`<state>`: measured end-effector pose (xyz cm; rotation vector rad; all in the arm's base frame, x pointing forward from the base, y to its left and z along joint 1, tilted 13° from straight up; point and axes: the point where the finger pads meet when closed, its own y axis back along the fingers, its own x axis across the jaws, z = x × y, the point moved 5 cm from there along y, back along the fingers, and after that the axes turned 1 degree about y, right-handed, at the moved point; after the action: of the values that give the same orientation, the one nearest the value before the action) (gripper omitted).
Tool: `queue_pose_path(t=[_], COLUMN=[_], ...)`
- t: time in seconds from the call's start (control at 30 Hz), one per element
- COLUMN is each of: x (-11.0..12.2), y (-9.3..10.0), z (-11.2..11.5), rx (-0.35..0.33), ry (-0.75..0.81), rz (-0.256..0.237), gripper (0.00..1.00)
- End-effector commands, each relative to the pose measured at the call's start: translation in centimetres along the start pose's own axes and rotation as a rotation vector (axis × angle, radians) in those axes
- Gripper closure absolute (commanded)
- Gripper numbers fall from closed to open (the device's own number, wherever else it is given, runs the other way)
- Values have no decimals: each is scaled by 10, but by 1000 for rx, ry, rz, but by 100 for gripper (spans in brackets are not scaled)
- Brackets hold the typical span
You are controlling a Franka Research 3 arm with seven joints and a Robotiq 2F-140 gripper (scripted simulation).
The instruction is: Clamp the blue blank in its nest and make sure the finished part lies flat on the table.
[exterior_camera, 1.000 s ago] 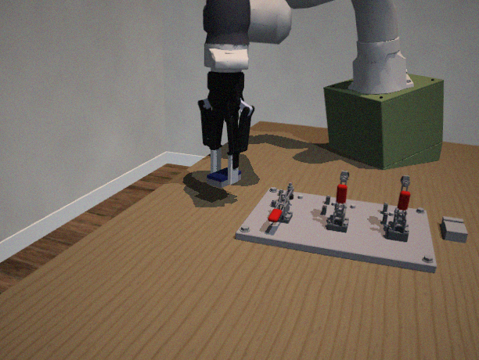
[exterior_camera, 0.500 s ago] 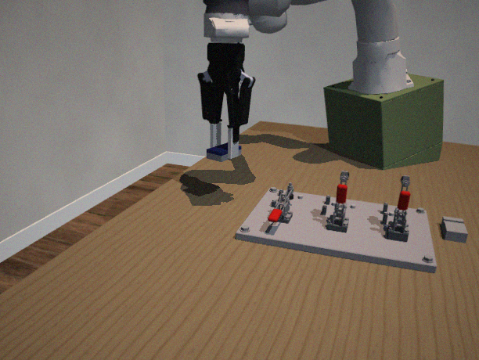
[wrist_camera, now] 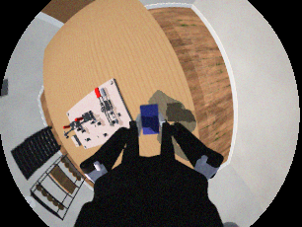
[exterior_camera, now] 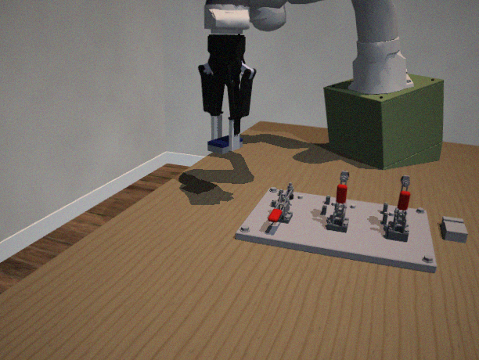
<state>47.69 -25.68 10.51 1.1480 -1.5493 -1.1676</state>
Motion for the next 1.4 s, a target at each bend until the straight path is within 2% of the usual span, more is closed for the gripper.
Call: queue_pose_path(t=[0.0,0.4,0.83,1.37], x=[1,1,1,1], y=[2,2,2,0], z=[1,1,1,1], rx=[-2,-2,-2,-2], ry=[-7,7,258,297], rz=[2,2,2,2], gripper=[100,100,100,100])
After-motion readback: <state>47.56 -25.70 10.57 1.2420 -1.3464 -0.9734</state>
